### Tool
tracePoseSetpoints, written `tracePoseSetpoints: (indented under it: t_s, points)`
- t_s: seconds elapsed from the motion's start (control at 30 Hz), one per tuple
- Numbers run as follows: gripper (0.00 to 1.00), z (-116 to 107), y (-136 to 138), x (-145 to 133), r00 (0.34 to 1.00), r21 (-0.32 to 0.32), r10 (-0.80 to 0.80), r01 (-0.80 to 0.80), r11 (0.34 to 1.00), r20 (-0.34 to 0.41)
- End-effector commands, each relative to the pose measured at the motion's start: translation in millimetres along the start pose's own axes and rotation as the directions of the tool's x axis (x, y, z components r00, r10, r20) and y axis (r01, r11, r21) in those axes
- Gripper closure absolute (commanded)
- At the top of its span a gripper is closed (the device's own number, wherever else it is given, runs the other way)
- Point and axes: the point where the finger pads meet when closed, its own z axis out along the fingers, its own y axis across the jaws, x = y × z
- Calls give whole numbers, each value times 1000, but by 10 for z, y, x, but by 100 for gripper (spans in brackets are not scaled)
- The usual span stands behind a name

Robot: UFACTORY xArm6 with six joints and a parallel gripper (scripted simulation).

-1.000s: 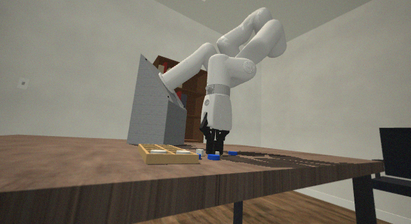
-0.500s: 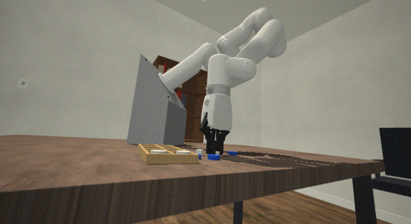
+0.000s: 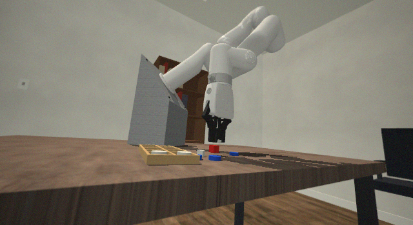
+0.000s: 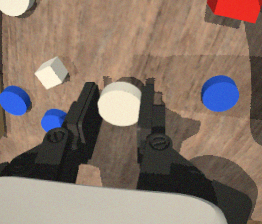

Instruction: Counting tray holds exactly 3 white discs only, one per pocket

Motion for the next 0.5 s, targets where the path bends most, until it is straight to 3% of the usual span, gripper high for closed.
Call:
tracePoseSetpoints:
  t_s: [0.0,0.07,0.23,0.37,0.47]
  points:
    - [100,-210,-8,-7,1000,3,0,0,1000,3]
    - [100,-210,-8,-7,1000,3,0,0,1000,3]
    - [100,-591,-6,-1,1000,4,0,0,1000,2]
    - [100,-628,-14,2,1000,4,-1,1,1000,2]
    - [100,-624,-368,-77,1000,10,-5,5,1000,-1]
